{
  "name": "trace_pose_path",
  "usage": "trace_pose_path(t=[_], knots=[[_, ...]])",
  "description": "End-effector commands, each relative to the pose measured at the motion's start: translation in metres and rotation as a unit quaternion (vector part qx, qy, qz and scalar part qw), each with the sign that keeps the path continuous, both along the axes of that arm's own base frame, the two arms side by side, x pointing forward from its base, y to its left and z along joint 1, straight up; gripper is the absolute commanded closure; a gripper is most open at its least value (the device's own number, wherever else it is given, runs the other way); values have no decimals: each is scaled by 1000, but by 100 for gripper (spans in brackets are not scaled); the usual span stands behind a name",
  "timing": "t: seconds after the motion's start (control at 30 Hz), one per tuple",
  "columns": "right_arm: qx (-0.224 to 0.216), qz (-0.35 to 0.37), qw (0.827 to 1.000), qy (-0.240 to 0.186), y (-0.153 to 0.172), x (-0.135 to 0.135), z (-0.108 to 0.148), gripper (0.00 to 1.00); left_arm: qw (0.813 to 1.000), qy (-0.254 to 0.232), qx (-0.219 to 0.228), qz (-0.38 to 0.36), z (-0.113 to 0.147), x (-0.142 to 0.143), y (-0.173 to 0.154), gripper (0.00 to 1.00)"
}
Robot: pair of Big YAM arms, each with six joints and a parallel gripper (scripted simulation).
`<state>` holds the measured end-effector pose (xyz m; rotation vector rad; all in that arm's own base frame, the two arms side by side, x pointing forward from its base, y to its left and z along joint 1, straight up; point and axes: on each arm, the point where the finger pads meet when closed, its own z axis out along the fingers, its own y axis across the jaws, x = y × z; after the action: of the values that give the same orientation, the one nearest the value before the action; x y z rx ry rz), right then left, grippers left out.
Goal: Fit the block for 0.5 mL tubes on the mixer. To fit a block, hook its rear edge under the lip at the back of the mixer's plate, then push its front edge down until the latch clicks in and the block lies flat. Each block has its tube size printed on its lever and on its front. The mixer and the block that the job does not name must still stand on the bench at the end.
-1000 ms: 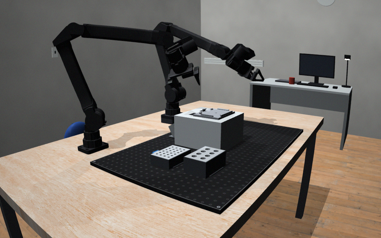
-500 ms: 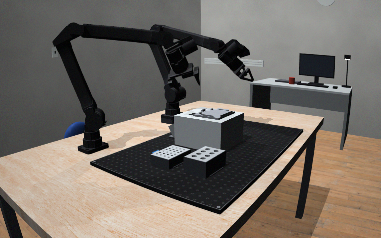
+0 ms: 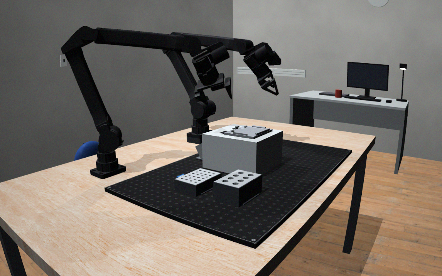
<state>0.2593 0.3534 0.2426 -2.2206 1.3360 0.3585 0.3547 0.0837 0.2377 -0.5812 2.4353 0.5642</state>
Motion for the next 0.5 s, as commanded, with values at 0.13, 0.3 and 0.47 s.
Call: trace_pose_path(t=[0.13, 0.3, 0.47], knots=[[4, -2, 1000, -5, 0, 2, 11, 0, 998, 19, -19, -52, 46, -26, -18, 0], [4, -2, 1000, -5, 0, 2, 11, 0, 997, 38, -31, -62, 45, -33, -22, 0], [4, -1, 1000, -5, 0, 1, 11, 0, 992, 75, -56, -85, 52, -63, -28, 0]])
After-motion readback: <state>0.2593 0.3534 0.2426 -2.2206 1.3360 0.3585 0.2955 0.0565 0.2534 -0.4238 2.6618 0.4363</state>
